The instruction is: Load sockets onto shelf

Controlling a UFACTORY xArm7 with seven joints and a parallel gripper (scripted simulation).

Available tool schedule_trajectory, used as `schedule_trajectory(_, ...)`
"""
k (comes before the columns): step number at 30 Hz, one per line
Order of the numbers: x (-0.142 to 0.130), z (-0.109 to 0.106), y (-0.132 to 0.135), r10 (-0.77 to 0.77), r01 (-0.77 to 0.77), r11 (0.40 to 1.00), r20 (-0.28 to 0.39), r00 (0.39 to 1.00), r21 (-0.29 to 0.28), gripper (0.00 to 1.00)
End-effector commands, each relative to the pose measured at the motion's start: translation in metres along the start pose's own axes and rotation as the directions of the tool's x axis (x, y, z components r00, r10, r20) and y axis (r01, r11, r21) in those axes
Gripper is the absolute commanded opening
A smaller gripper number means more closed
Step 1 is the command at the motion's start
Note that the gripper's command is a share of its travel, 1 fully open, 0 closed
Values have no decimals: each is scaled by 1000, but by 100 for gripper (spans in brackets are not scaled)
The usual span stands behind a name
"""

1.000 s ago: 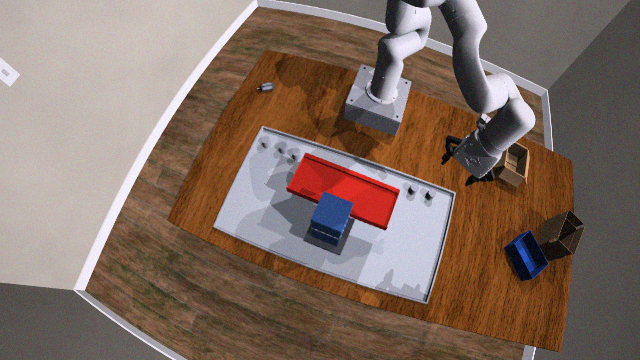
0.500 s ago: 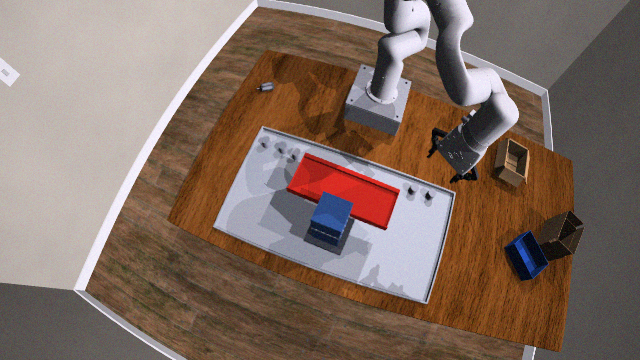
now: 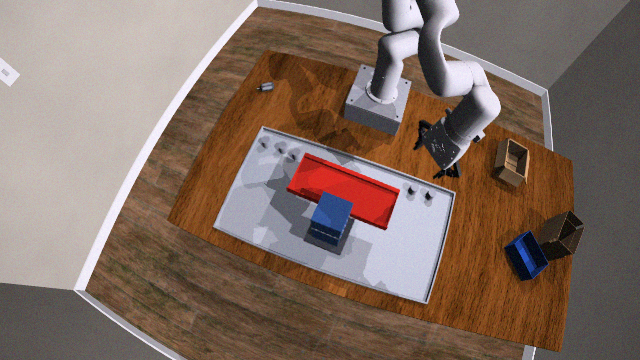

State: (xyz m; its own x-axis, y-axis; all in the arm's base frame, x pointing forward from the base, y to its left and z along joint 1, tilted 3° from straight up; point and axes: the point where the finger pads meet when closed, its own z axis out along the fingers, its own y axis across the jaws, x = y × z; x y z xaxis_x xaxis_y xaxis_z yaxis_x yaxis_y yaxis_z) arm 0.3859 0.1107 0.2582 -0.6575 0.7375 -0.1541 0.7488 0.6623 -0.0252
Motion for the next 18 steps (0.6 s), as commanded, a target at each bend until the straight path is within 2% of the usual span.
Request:
schedule_trajectory(1, -33, 10, -57, 265, -265, 964, -36, 964, 2, 100)
schedule_trajectory(11, -35, 11, -60, 300, -300, 954, -41, 953, 3, 100)
schedule_trajectory(13, -50, 23, -111, 530, -530, 848, -80, 844, 19, 100)
schedule_trajectory(18, -50, 23, -111, 530, -530, 848, -80, 844, 19, 100)
